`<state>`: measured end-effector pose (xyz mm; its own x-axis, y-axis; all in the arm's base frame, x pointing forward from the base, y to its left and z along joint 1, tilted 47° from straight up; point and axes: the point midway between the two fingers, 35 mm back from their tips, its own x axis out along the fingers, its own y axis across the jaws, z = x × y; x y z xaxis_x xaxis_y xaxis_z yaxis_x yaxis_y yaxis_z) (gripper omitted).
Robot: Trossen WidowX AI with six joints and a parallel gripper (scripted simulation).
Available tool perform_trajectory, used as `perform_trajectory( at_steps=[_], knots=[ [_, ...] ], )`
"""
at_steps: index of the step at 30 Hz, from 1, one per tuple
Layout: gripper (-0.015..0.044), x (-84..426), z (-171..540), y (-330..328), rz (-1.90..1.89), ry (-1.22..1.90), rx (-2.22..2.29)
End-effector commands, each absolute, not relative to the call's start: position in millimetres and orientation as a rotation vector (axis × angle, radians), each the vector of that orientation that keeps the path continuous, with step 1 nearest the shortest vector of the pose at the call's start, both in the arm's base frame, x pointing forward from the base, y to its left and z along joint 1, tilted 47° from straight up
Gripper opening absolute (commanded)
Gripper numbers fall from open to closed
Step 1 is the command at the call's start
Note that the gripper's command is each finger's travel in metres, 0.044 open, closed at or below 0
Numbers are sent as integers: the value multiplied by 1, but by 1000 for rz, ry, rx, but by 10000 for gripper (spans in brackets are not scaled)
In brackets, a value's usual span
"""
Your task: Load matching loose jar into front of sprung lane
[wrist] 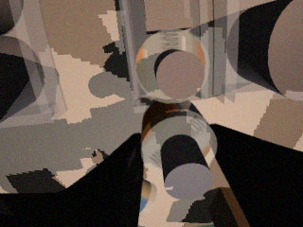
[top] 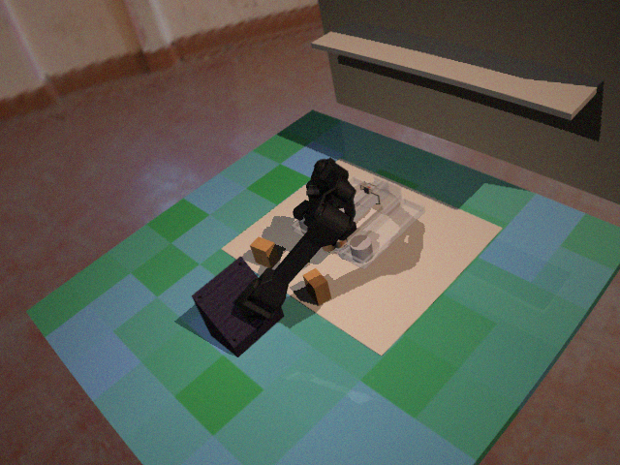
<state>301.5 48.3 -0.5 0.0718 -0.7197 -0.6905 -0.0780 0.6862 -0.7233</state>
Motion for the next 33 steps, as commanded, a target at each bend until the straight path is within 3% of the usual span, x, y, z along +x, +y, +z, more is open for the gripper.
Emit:
perform_trajectory(
  at_steps=[1, 33],
  knots=[
    [0, 312, 2, 50, -551, 1413, -698],
    [0, 323, 3, 51, -551, 1412, -698]
  ],
)
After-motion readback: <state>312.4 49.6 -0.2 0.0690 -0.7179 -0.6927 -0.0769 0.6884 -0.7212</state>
